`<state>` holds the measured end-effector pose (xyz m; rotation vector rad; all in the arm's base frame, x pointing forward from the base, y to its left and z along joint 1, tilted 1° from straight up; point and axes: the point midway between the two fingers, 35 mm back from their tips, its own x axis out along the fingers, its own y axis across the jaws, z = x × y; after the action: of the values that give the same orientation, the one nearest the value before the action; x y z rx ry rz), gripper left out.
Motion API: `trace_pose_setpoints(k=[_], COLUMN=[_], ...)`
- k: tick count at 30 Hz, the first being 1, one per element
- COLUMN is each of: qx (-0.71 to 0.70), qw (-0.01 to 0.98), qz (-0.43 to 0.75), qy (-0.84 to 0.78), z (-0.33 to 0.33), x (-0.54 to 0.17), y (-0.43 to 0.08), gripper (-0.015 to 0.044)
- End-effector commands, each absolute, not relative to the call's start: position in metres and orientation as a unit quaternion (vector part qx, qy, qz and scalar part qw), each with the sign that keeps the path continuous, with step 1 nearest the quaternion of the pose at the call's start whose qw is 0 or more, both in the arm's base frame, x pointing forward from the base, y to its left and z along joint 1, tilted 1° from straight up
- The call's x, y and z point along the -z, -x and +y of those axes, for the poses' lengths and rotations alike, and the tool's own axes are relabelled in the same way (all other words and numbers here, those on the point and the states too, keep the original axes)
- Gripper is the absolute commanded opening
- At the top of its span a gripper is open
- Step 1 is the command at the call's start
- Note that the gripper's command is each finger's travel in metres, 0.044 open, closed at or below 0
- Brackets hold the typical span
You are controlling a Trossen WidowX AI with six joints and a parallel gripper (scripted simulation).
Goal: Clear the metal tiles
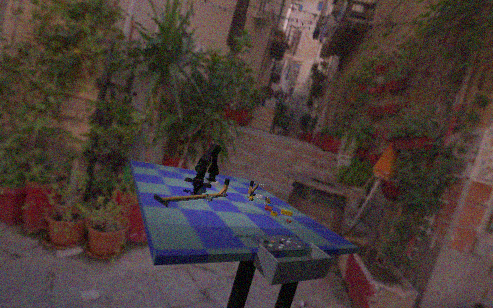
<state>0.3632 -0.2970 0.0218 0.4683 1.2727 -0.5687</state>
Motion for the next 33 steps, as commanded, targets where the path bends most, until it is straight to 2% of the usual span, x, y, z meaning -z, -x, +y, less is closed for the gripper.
trace_pose_setpoints(k=[1,33], qx=[0.261,0.261], qw=[0.740,0.741], qz=[0.581,0.581], qy=[-0.214,-0.215], z=[-0.297,-0.290], x=[-0.020,-0.023], y=[-0.367,-0.398], gripper=[0.0000,0.0000])
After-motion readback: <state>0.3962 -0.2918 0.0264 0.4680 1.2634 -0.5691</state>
